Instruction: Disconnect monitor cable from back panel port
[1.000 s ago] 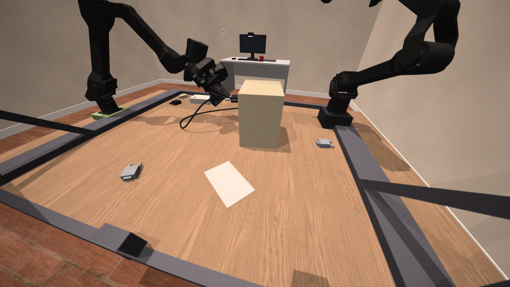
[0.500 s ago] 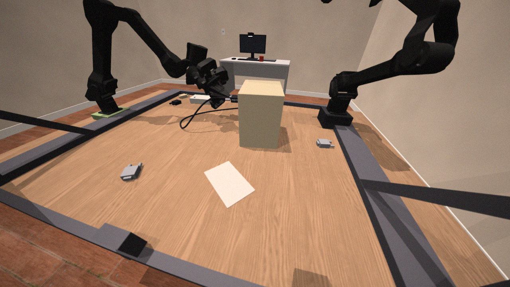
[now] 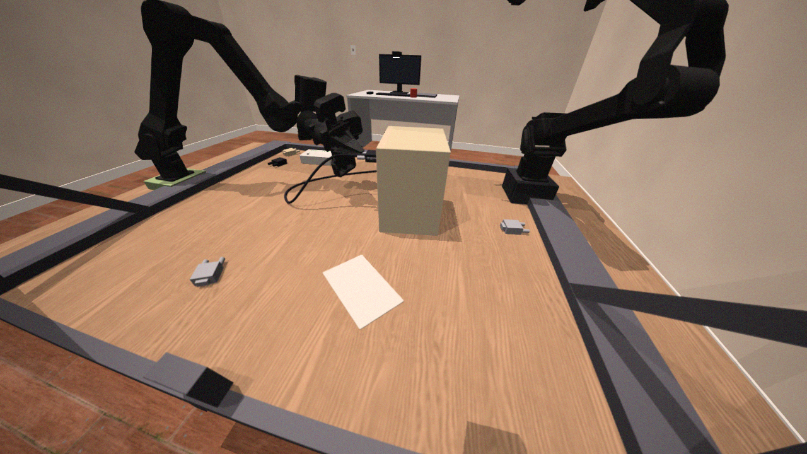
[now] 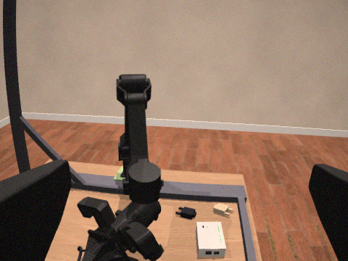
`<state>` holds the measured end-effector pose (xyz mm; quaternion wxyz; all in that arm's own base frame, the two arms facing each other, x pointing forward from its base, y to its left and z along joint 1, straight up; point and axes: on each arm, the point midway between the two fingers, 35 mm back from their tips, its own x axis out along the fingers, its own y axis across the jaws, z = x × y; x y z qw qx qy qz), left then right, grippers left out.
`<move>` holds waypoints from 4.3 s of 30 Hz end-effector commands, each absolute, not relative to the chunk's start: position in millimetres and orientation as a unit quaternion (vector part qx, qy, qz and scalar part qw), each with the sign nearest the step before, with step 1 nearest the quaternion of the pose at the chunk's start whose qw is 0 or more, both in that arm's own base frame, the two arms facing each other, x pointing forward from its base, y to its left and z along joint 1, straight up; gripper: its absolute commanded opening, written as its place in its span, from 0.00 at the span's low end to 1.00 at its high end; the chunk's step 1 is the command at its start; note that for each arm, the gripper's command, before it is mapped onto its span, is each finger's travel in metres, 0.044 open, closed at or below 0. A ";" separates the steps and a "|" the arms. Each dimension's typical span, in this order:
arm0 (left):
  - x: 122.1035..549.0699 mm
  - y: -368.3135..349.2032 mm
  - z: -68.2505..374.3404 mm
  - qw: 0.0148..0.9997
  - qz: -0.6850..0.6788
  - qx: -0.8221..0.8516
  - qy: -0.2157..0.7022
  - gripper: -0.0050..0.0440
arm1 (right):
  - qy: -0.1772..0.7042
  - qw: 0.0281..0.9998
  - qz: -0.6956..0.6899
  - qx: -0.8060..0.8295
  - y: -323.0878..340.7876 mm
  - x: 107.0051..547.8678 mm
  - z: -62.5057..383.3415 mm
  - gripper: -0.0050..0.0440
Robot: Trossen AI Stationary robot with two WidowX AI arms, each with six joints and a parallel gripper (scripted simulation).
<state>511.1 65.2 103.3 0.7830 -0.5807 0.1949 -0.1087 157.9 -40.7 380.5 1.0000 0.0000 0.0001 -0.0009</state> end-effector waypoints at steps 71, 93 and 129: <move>520.9 66.9 121.4 0.807 -0.107 -0.557 0.166 1.00 | -0.001 1.000 0.000 -0.003 -39.5 157.6 383.2 1.00; 513.6 63.2 120.9 0.859 -0.070 -0.458 0.217 0.76 | -0.001 1.000 0.000 -0.003 -39.5 157.6 383.2 1.00; 513.2 64.6 118.5 0.831 -0.090 -0.509 0.204 0.10 | -0.001 1.000 0.000 -0.003 -39.5 157.6 383.2 1.00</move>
